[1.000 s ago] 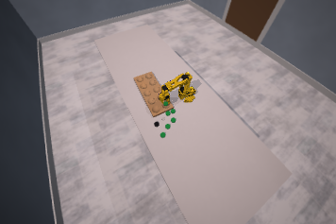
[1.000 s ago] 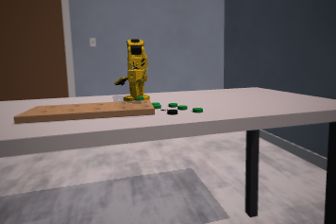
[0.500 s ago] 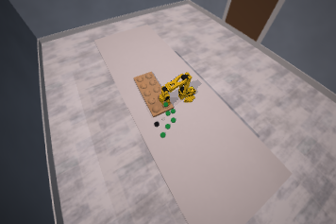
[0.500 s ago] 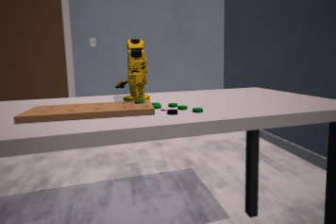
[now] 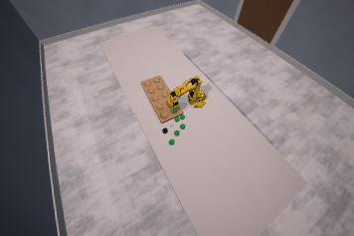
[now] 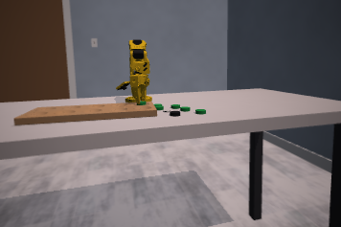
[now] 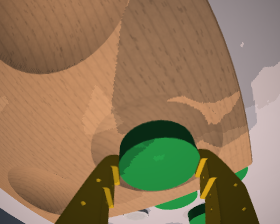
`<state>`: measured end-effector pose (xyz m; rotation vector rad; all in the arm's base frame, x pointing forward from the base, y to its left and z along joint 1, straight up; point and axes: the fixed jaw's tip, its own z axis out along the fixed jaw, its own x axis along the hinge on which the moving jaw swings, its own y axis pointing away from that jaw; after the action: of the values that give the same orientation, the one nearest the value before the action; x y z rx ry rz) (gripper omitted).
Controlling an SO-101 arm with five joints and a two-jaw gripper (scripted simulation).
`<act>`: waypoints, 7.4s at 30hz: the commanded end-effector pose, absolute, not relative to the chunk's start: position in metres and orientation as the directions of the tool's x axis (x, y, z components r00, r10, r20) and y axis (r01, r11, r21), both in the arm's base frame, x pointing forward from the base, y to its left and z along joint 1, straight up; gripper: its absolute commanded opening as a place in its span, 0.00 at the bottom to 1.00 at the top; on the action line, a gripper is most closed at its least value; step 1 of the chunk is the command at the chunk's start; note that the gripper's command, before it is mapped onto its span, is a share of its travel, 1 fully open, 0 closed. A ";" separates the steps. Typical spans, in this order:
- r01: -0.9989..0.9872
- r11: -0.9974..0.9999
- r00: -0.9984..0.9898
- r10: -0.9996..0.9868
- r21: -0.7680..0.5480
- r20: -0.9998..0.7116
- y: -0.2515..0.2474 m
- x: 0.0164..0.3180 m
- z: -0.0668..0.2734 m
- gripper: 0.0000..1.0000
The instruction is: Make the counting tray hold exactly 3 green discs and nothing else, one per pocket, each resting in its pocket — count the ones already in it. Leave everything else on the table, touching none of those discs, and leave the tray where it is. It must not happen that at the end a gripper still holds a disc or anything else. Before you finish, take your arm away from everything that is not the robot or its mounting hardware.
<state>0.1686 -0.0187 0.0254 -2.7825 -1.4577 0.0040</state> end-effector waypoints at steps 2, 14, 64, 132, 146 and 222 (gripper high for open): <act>0.822 -0.569 0.568 0.823 0.041 0.023 -0.020 0.175 0.032 0.00; 0.822 -0.569 0.568 0.823 0.041 0.023 -0.020 0.175 0.032 0.25; 0.823 -0.567 0.566 0.824 0.041 0.023 -0.019 0.179 0.067 0.27; 0.865 -0.500 0.498 0.865 0.033 0.057 0.103 0.193 0.061 0.27; 0.865 -0.501 0.498 0.865 0.035 0.060 0.103 0.193 0.062 0.27; 0.865 -0.501 0.499 0.865 0.030 0.051 0.102 0.194 0.019 0.27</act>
<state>0.1869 0.0984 0.0104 -2.7216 -1.5715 0.0062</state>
